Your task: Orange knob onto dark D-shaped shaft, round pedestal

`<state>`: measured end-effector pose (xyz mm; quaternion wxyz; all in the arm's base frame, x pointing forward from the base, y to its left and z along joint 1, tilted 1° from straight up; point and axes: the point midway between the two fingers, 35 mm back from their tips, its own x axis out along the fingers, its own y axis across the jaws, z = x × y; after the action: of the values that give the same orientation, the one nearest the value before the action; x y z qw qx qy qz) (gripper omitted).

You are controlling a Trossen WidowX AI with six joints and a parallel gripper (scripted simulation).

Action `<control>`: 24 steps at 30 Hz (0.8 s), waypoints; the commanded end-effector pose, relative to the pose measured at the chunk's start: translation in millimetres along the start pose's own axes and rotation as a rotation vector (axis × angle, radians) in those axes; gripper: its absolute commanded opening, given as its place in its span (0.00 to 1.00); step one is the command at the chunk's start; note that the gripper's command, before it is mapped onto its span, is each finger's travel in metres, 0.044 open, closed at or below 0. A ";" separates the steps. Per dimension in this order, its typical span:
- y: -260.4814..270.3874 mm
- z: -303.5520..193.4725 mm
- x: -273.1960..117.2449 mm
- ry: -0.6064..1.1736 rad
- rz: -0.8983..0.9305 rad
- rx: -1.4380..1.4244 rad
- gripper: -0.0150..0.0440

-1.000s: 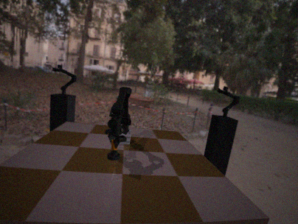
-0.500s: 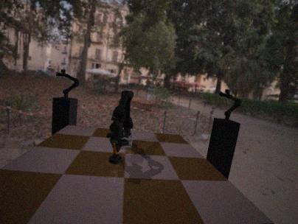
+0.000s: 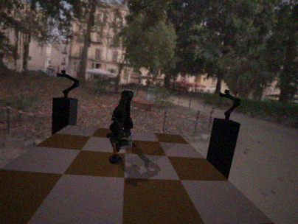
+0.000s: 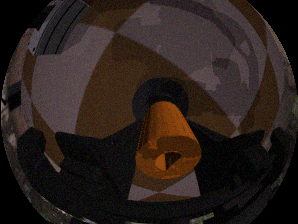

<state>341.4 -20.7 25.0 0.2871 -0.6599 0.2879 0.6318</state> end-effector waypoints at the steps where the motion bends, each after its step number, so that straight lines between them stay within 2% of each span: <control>1: -0.2 -0.8 -2.9 0.003 0.000 -0.005 0.25; 6: -0.6 -1.2 -5.0 0.003 0.000 -0.030 0.25; 12: -1.2 -1.6 -3.8 0.003 0.000 -0.214 0.25; 24: 0.1 0.0 0.2 0.003 0.000 -0.214 0.25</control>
<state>341.2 -20.6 25.7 0.2176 -0.6861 0.2212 0.6580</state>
